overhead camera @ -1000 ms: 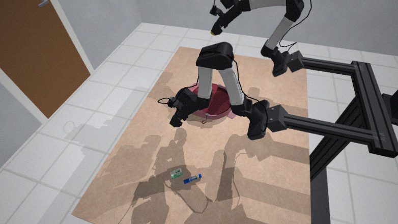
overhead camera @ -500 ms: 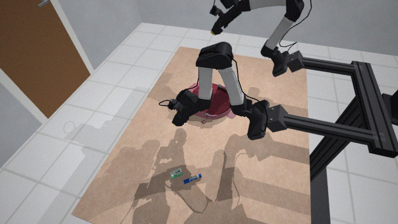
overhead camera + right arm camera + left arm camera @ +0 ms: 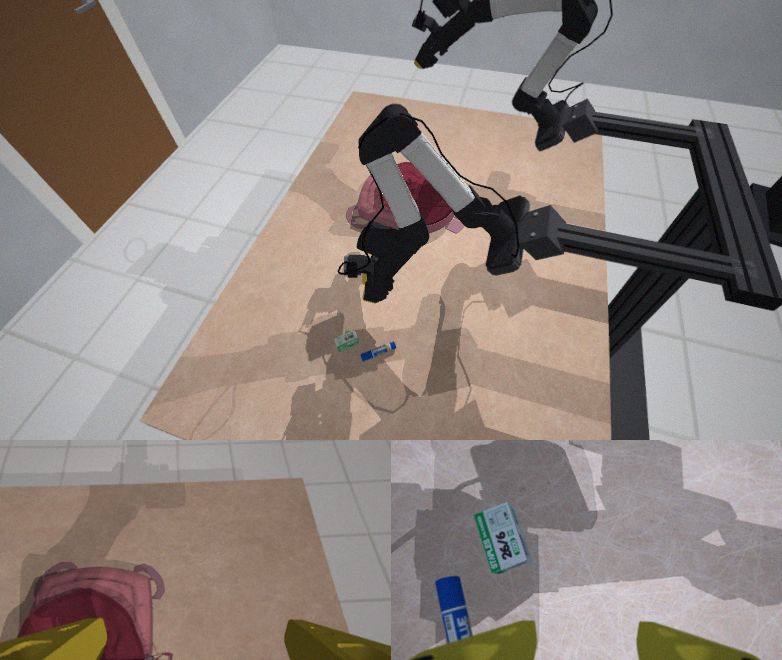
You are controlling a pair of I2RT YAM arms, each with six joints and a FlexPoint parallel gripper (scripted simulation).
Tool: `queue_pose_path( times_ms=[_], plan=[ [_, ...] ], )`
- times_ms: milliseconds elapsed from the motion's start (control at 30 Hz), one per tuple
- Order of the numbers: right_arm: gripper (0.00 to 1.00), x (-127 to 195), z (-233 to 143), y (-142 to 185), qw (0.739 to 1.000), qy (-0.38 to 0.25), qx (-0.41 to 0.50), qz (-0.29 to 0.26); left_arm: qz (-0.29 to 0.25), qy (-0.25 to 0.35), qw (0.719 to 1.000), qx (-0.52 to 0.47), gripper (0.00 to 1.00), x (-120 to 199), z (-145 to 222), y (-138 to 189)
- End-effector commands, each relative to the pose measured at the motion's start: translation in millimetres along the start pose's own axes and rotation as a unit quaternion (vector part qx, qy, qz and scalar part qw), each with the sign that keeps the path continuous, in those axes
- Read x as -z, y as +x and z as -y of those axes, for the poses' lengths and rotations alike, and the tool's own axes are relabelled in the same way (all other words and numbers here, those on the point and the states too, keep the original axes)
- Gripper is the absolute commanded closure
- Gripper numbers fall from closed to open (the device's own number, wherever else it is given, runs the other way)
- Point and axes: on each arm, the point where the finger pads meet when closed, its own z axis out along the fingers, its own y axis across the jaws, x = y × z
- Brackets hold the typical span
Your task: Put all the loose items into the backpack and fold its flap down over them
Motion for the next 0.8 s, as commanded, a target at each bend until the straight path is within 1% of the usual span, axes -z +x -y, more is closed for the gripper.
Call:
queue_pose_path(
  times_ms=[0,100,167,400,500,533,567,733,767],
  plan=[
    [0.1,3,0,-5,1.0,-0.001,0.001,0.009,0.028,0.015,0.999,0.044,0.53,-11,-22,-3],
    [0.1,3,0,-5,1.0,-0.001,0.001,0.009,0.014,-0.007,0.997,0.077,0.53,-19,-53,12],
    [0.1,3,0,-5,1.0,-0.001,0.001,0.009,0.014,-0.007,0.997,0.077,0.53,-19,-53,12],
    [0.1,3,0,-5,1.0,-0.001,0.001,0.009,-0.021,-0.056,0.987,0.152,0.53,-36,-126,49],
    [0.1,3,0,-5,1.0,-0.001,0.001,0.009,-0.022,-0.057,0.986,0.154,0.53,-37,-129,49],
    [0.1,3,0,-5,1.0,-0.001,0.001,0.009,-0.024,-0.046,0.987,0.149,0.53,-41,-119,48],
    [0.1,3,0,-5,1.0,-0.001,0.001,0.009,-0.006,-0.043,0.989,0.139,0.53,-41,-118,31],
    [0.1,3,0,-5,1.0,-0.001,0.001,0.009,-0.008,-0.044,0.989,0.141,0.53,-40,-117,32],
    [0.1,3,0,-5,1.0,-0.001,0.001,0.009,-0.006,-0.05,0.988,0.143,0.53,-38,-122,31]
  ],
)
